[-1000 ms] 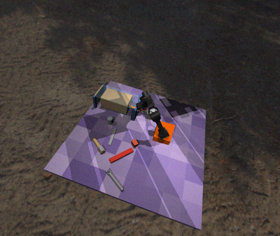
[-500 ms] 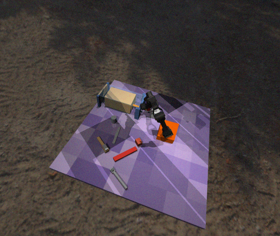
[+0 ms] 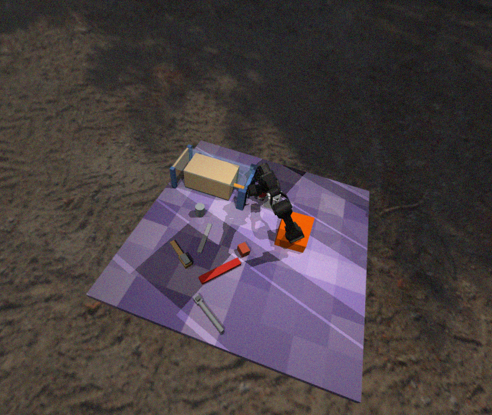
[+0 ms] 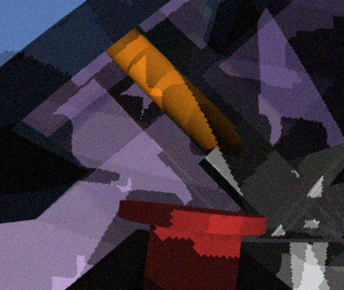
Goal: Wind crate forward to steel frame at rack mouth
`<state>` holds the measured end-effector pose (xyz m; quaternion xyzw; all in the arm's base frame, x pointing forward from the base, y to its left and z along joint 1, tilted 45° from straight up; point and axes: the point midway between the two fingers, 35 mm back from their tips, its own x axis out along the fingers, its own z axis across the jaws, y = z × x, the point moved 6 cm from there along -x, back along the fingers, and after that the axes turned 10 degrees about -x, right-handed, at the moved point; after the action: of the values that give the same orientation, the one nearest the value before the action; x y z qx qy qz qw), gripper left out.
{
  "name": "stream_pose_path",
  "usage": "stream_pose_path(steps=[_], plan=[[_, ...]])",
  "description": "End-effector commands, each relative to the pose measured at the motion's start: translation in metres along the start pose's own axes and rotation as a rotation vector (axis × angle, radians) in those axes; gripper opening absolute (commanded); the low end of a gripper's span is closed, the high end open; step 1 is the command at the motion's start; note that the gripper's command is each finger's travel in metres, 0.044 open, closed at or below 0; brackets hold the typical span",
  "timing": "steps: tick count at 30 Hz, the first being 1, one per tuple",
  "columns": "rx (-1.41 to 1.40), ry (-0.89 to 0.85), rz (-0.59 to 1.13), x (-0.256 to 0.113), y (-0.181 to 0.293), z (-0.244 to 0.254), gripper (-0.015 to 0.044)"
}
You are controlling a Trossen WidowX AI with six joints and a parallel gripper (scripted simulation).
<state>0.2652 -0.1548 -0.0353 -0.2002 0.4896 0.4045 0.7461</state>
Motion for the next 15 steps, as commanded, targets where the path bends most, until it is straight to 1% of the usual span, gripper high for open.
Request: stream_pose_path(steps=[1, 15], plan=[[0.011, -0.003, 0.026, -0.003, 0.014, -0.001, 0.0000], [0.012, -0.003, 0.028, -0.012, 0.033, -0.006, 0.0000]])
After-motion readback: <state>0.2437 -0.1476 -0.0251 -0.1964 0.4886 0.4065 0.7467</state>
